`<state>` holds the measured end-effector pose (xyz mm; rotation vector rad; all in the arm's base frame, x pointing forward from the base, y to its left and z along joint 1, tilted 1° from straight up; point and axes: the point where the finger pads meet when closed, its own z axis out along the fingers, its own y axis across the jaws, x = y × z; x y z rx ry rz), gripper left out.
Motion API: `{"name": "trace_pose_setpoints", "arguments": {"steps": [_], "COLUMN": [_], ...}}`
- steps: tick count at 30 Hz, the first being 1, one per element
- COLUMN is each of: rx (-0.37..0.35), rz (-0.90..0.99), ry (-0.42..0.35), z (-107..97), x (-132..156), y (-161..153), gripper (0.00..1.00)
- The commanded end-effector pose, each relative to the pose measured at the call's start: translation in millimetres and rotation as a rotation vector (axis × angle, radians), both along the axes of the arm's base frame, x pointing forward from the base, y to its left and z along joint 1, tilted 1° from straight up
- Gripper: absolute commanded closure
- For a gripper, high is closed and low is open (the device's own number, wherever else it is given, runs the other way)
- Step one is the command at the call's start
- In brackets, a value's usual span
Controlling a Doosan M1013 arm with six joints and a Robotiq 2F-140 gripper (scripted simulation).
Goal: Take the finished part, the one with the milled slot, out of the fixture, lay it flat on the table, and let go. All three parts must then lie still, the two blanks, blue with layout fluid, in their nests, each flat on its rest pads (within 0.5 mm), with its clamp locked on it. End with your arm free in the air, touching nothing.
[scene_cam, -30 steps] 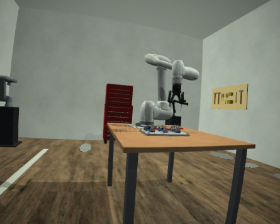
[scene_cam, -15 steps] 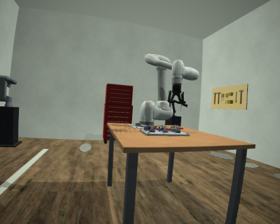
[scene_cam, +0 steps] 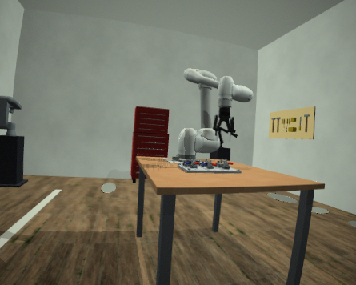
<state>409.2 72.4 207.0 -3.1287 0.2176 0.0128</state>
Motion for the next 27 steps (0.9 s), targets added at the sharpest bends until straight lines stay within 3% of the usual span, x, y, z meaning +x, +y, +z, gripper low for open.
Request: {"name": "trace_pose_setpoints", "arguments": {"steps": [1,12,13,27], "rx": [0.0,0.0,0.0,0.0], "rz": [0.0,0.0,0.0,0.0], "ry": [0.0,0.0,0.0,0.0], "z": [0.0,0.0,0.0,0.0], "x": [0.0,0.0,0.0,0.0], "y": [0.0,0.0,0.0,0.0], "gripper": [0.42,0.42,0.72,0.72]}}
